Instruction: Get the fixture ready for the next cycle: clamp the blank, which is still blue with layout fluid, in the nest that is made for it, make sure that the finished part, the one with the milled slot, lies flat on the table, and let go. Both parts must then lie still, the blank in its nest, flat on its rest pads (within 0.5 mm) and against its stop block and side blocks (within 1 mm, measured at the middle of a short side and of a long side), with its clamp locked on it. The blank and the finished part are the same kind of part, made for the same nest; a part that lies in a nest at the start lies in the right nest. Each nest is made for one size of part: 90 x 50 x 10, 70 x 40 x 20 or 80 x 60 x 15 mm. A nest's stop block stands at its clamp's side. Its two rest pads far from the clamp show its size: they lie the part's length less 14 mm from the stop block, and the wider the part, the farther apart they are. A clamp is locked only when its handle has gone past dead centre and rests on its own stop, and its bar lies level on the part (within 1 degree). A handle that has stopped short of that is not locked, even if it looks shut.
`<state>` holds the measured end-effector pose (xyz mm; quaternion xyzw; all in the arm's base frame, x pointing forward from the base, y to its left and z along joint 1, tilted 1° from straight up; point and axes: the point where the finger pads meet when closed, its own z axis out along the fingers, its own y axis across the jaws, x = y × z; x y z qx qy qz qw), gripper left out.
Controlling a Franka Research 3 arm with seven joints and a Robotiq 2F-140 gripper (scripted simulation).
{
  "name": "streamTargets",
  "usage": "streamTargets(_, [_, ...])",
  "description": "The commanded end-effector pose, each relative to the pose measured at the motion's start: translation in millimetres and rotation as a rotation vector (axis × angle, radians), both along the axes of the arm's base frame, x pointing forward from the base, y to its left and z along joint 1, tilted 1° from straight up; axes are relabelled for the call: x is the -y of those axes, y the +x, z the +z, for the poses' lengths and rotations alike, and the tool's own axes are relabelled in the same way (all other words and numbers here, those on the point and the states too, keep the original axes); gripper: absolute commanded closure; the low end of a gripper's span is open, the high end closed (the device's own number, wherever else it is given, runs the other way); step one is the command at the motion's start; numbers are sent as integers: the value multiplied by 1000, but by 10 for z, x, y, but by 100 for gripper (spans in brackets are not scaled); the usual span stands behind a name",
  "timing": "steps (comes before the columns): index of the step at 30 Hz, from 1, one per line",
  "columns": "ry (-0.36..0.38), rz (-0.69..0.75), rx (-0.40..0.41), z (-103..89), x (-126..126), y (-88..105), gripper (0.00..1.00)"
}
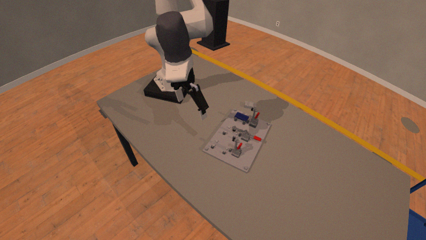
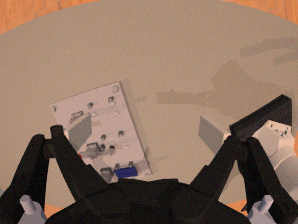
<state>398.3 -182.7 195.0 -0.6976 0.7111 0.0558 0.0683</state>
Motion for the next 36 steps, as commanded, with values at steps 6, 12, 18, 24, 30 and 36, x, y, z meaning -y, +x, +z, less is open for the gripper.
streamTargets(6, [0,0,0,1,0,0,0])
streamTargets(12, [0,0,0,1,0,0,0])
streamTargets(18, [-1,6,1,0,-8,5,0])
streamTargets(24, [-17,126,10,-23,-167,100,0])
streamTargets(30, [-17,126,10,-23,-167,100,0])
streamTargets(36, [-17,126,10,-23,-167,100,0])
